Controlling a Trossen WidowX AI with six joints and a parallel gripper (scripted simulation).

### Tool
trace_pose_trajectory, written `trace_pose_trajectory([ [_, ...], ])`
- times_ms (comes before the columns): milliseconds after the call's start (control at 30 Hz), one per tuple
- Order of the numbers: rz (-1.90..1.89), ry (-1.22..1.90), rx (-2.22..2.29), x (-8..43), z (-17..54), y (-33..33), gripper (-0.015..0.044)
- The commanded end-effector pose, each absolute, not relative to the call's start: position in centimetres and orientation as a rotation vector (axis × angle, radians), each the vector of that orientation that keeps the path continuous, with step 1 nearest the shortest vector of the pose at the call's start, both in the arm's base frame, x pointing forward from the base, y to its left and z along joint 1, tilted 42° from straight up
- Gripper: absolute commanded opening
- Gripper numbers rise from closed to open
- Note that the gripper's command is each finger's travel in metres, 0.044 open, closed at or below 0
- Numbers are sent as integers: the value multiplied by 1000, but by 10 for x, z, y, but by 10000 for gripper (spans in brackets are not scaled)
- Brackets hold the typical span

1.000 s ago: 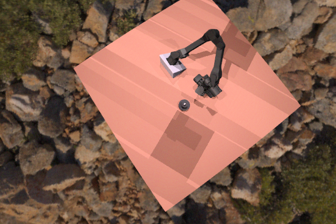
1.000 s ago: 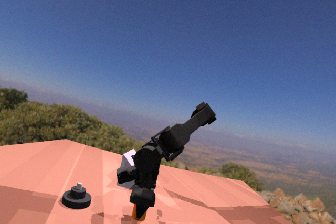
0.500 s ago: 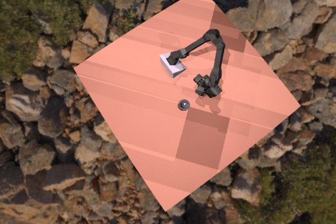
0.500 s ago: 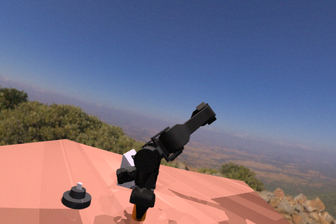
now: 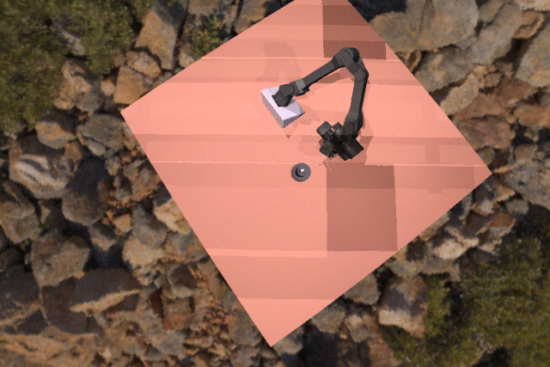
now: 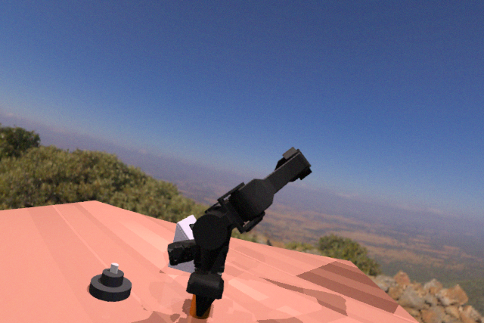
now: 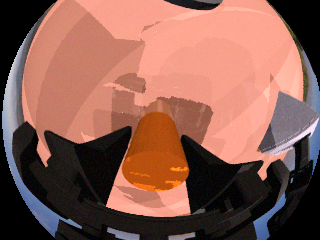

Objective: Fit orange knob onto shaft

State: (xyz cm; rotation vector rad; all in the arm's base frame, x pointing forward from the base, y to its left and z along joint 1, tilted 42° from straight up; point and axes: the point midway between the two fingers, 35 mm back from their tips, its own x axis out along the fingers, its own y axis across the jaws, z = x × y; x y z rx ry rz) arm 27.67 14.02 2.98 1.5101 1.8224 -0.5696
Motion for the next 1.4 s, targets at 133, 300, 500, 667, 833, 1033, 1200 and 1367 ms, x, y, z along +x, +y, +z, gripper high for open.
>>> trace_pose_trajectory([
  [133,-576,1822,1513,284,81,93,398],
  [300,-576,1824,1515,284,89,86,440],
  [500,-575,1824,1515,283,79,95,440],
  [667,-576,1824,1515,283,76,97,440],
  [833,-576,1823,1515,283,70,103,440],
  [1033,-575,1823,1514,283,62,109,440],
  [1200,-574,1823,1513,282,56,114,440],
  [1367,-574,1823,1514,282,50,120,440],
])
